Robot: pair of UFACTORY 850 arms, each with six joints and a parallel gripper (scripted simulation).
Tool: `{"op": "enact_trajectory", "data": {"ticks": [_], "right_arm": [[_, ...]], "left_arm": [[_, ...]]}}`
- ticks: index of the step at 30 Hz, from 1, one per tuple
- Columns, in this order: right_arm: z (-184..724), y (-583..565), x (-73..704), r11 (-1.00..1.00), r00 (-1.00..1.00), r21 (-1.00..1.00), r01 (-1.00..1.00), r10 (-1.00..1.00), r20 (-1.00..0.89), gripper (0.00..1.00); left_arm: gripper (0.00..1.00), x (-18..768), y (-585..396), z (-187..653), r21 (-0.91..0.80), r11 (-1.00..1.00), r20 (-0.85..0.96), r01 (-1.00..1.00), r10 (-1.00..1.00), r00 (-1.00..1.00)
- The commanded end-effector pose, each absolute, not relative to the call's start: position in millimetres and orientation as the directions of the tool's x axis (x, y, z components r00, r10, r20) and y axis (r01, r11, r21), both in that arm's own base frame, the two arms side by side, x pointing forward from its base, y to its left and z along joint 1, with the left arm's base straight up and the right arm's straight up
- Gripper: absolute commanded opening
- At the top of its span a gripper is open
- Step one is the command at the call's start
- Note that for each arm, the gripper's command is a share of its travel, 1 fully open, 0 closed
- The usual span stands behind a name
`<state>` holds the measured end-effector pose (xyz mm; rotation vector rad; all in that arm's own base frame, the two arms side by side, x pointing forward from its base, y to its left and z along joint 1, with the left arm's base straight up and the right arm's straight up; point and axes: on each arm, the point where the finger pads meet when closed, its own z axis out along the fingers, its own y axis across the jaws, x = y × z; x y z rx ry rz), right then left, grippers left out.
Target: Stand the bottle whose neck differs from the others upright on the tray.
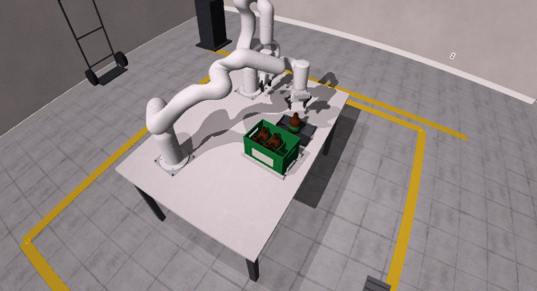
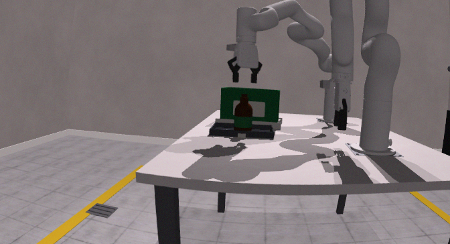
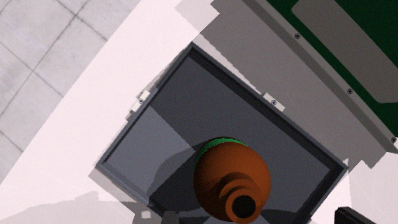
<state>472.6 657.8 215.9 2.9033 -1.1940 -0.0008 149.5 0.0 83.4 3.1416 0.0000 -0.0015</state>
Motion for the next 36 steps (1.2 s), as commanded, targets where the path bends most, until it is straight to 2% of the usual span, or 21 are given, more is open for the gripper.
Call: {"op": "enact_trajectory", "data": {"ticks": [1,26,27,36], "right_arm": [[223.4,658.3,472.9,-0.711,0.711,0.000,-0.704,-0.704,0.000,1.00],[243.5,658.3,472.9,-0.711,0.711,0.000,-0.704,-0.704,0.000,1.00],[243.5,658.3,472.9,-0.711,0.711,0.000,-0.704,-0.704,0.000,0.00],[243.5,658.3,472.9,-0.711,0.711,0.000,-0.704,-0.704,0.000,0.00]], "left_arm": [[1.00,150.0,0.0,83.5,0.000,-1.000,0.000,0.000,0.000,1.000],[1.00,150.0,0.0,83.5,0.000,-1.000,0.000,0.000,0.000,1.000],[1.00,150.0,0.0,83.5,0.000,-1.000,0.000,0.000,0.000,1.000],[1.00,150.0,0.0,83.5,0.000,-1.000,0.000,0.000,0.000,1.000]]}}
